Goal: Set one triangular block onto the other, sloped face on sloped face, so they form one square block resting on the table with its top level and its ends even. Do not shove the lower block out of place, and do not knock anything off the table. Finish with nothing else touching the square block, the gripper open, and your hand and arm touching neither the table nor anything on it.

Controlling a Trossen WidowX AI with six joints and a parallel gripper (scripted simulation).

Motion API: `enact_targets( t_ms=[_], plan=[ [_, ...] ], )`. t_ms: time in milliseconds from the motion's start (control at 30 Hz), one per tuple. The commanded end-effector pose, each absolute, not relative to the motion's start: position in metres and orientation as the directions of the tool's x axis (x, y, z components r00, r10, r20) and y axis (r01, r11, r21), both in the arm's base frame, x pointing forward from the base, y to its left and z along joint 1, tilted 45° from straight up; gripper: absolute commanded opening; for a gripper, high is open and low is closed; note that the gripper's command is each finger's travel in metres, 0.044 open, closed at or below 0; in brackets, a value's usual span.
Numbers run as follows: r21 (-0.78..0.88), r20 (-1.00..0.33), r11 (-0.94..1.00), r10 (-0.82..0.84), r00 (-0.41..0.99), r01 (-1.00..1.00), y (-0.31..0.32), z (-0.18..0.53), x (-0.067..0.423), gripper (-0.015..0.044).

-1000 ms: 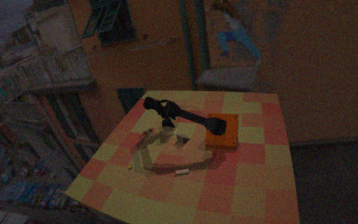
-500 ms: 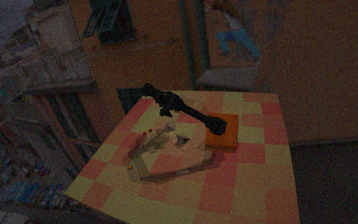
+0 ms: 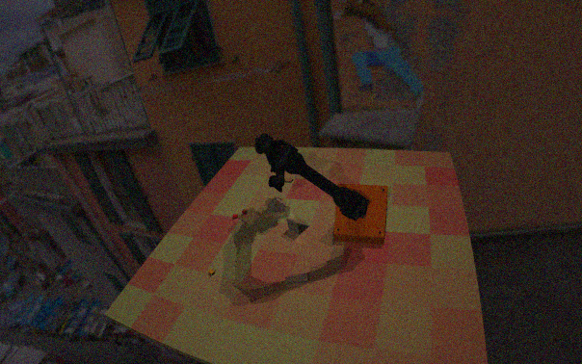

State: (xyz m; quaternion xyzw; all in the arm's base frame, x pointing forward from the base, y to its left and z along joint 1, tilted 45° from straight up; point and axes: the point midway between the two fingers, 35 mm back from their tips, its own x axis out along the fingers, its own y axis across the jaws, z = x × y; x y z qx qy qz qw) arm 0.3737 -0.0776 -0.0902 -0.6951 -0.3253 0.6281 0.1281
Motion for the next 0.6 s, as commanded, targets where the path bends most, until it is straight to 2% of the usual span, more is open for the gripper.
enact_targets(
  t_ms=[0,367,467,567],
  plan=[
    [-0.608,-0.723,-0.748,0.660,0.204,0.266,-0.076,-0.101,0.367,0.0440],
    [-0.666,-0.445,-0.678,0.695,0.565,0.310,-0.059,-0.091,0.319,0.0440],
    [-0.672,-0.373,-0.659,0.695,0.615,0.338,-0.052,-0.081,0.303,0.0440],
    [-0.672,-0.367,-0.658,0.695,0.618,0.340,-0.052,-0.080,0.302,0.0440]
  ],
)
